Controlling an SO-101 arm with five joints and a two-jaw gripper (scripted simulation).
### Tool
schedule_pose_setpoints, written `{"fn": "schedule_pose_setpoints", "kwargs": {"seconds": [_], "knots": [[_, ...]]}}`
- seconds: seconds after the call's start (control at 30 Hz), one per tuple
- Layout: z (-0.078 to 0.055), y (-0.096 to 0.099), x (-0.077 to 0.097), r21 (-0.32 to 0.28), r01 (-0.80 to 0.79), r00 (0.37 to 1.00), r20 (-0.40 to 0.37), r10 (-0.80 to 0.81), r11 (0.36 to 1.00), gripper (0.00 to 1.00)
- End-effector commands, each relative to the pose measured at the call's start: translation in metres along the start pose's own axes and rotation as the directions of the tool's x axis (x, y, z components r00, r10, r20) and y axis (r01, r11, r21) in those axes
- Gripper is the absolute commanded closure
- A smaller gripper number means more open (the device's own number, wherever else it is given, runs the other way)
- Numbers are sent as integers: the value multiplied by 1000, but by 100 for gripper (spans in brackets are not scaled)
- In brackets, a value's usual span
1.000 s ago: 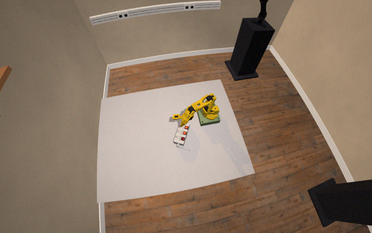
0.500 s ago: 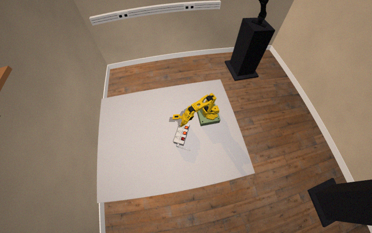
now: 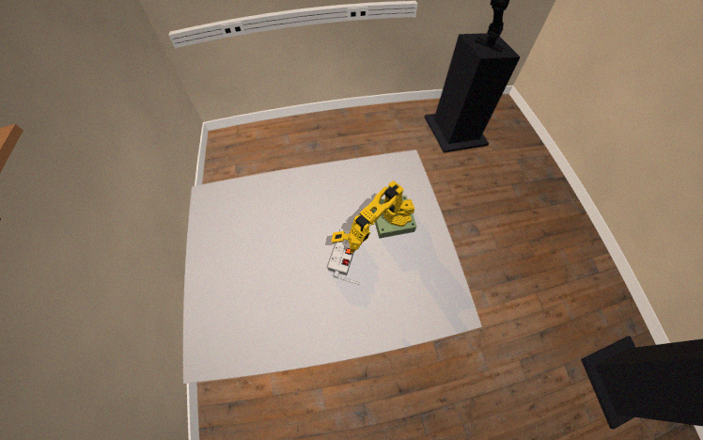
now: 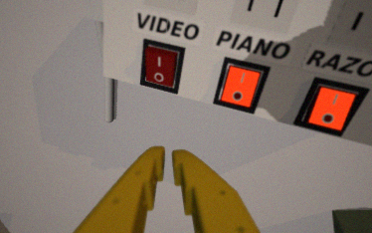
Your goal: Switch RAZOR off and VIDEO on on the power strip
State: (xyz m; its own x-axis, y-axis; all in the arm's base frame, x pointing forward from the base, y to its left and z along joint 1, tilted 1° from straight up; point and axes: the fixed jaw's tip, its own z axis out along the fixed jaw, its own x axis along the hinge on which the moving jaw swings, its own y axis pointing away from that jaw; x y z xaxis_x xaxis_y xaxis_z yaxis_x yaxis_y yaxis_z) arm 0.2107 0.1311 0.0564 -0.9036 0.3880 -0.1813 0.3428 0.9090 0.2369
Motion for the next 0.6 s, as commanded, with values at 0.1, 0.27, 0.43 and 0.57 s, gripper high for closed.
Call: {"fn": "schedule_pose_setpoints", "kwargs": {"seconds": [0.1, 0.27, 0.43, 0.57], "knots": [[15, 21, 35, 147, -4, 991, -132, 24, 989, 100], [21, 28, 56, 216, 7, 985, -169, 30, 976, 100], [22, 28, 60, 230, 10, 984, -175, 31, 973, 100], [22, 28, 60, 230, 10, 984, -175, 31, 973, 100]]}}
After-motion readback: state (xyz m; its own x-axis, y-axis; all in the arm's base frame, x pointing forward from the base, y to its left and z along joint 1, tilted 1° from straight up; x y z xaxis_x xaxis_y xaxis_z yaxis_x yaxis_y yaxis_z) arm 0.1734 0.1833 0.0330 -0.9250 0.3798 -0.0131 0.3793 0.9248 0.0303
